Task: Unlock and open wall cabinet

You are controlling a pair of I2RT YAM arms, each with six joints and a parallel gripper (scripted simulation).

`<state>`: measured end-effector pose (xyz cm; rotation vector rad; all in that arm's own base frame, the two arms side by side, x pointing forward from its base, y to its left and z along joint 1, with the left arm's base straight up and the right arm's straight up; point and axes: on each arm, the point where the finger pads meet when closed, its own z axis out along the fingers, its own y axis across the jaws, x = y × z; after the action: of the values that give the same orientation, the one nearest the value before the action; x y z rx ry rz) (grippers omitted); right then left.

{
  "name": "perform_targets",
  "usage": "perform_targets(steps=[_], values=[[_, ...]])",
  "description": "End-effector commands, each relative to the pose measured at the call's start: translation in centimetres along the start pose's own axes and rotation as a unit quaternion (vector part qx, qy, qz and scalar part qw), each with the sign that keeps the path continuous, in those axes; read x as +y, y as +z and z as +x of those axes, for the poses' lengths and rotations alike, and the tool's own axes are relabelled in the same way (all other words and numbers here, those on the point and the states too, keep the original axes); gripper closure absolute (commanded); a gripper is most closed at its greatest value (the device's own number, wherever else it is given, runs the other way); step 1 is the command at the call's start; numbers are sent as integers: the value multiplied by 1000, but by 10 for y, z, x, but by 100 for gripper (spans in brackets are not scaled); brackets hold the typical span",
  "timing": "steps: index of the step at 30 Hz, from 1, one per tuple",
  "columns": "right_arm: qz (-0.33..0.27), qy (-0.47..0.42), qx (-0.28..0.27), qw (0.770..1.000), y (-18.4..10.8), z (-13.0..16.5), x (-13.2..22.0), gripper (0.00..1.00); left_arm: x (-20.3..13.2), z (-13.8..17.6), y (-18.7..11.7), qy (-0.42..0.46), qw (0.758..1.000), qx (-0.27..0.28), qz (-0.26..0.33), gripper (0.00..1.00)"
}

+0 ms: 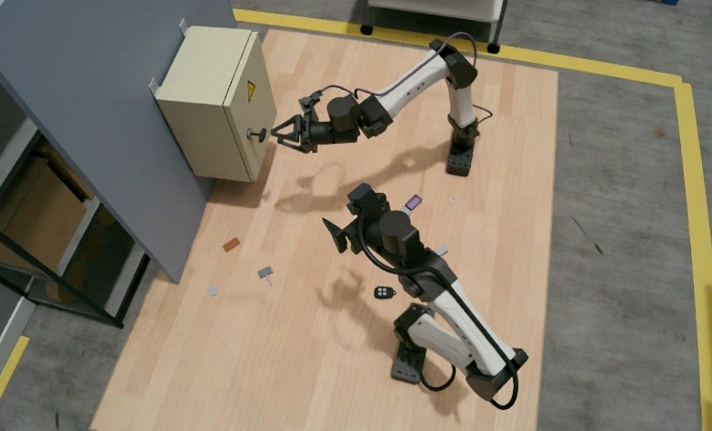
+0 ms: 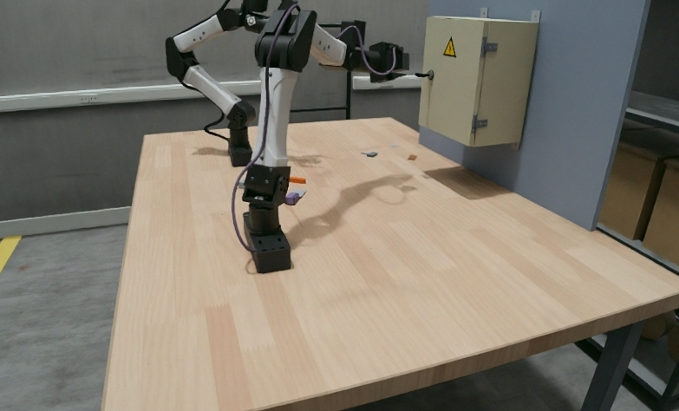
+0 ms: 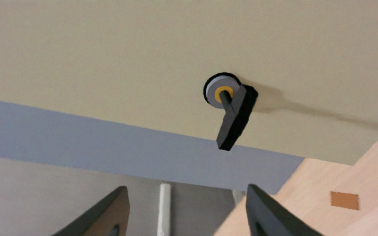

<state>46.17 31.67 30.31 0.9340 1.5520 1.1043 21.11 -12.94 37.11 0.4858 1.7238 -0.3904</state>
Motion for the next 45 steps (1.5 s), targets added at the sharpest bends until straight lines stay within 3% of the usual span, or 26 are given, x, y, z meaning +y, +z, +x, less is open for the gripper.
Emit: perform_targets(steps=[1, 7, 34, 39, 45], values=[[-48, 116, -55, 991, 9, -4, -11, 44, -2, -4, 0, -1, 1000, -4, 6, 0], [-49, 153, -76, 984, 21, -14, -32, 44, -2, -4, 0, -1, 1000, -4, 6, 0], [-43, 140, -72, 987, 54, -16, -30, 44, -2, -4, 0, -1, 1000, -4, 6, 0], [-52, 146, -73, 985, 47, -21, -22, 84, -2, -4, 0, -1, 1000, -4, 6, 0], [-53, 147, -73, 985, 46, -21, -22, 91, -2, -4, 0, -1, 1000, -4, 6, 0]])
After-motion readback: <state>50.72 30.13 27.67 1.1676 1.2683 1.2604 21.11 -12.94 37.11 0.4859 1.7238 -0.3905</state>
